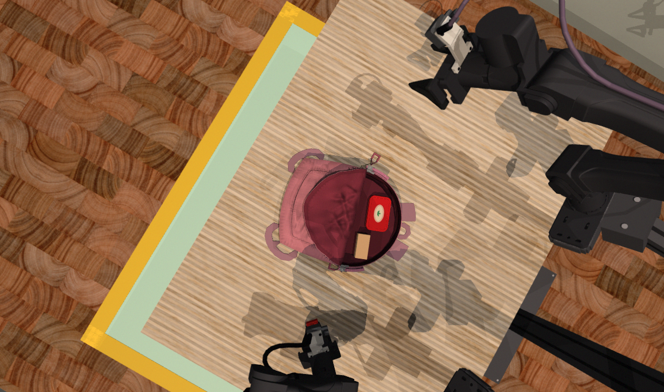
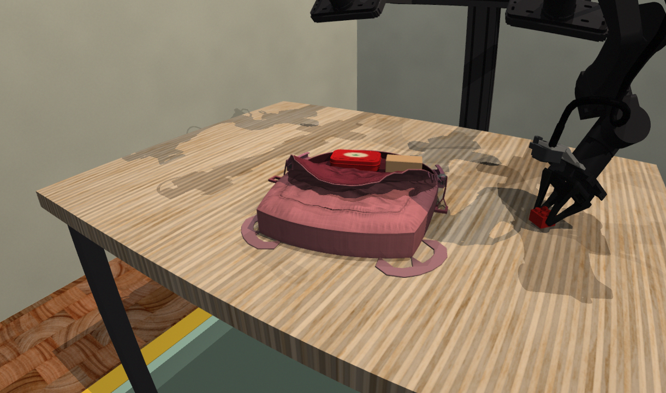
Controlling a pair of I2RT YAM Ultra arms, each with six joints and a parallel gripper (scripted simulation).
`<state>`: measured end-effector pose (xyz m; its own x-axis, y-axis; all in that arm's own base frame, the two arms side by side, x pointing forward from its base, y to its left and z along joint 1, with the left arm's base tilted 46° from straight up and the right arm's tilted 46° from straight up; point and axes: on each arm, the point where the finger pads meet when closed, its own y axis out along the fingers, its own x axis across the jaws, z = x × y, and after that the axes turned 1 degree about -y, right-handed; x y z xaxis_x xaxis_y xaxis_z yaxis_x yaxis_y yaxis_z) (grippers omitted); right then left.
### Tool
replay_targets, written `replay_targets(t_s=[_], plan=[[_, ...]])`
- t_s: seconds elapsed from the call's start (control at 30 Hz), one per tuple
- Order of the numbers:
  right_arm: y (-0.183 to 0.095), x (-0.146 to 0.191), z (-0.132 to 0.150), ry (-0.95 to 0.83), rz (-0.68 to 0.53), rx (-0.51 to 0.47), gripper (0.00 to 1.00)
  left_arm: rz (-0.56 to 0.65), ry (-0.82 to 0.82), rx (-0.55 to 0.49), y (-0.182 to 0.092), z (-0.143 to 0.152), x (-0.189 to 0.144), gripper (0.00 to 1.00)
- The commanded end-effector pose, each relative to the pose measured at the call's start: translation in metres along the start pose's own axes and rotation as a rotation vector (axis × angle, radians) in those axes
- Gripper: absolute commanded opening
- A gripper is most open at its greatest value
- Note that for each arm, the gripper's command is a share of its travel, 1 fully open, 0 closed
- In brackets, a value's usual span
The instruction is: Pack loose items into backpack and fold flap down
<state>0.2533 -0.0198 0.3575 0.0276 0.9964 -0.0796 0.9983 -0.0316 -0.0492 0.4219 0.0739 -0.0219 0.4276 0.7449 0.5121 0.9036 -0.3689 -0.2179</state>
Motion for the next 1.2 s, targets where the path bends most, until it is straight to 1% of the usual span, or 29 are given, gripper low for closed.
replay_targets(t_s=[0.0,0.1,0.17,0.67,0.73,0.8,0.87,0.9,0.93,1.13,1.17], plan=[[-0.005,-0.002,-0.024,-0.011,0.007,-0.052,0.90,-0.001,-0.009,-0.005,-0.018,-0.013,0.000,0.25],[-0.005,-0.002,-0.024,-0.011,0.007,-0.052,0.90,0.004,-0.012,0.000,-0.029,-0.021,-0.002,0.25],[-0.005,-0.002,-0.024,-0.011,0.007,-0.052,0.90,0.004,-0.012,0.000,-0.029,-0.021,-0.002,0.25],[-0.005,-0.002,-0.024,-0.011,0.007,-0.052,0.90,0.004,-0.012,-0.001,-0.086,-0.068,-0.005,0.25],[-0.005,-0.002,-0.024,-0.011,0.007,-0.052,0.90,0.004,-0.012,-0.001,-0.086,-0.068,-0.005,0.25],[-0.005,-0.002,-0.024,-0.011,0.007,-0.052,0.90,0.004,-0.012,-0.001,-0.092,-0.073,-0.006,0.25],[-0.005,-0.002,-0.024,-0.011,0.007,-0.052,0.90,0.004,-0.012,-0.001,-0.092,-0.073,-0.006,0.25],[-0.005,-0.002,-0.024,-0.011,0.007,-0.052,0.90,-0.005,0.004,-0.008,-0.090,-0.074,0.000,0.25],[-0.005,-0.002,-0.024,-0.011,0.007,-0.052,0.90,0.031,0.013,-0.003,-0.085,-0.080,-0.018,0.25],[-0.005,-0.002,-0.024,-0.011,0.007,-0.052,0.90,0.133,0.140,0.003,-0.060,-0.109,-0.062,0.25],[-0.005,-0.002,-0.024,-0.011,0.007,-0.052,0.90,0.129,0.187,-0.015,-0.049,-0.119,-0.056,0.25]])
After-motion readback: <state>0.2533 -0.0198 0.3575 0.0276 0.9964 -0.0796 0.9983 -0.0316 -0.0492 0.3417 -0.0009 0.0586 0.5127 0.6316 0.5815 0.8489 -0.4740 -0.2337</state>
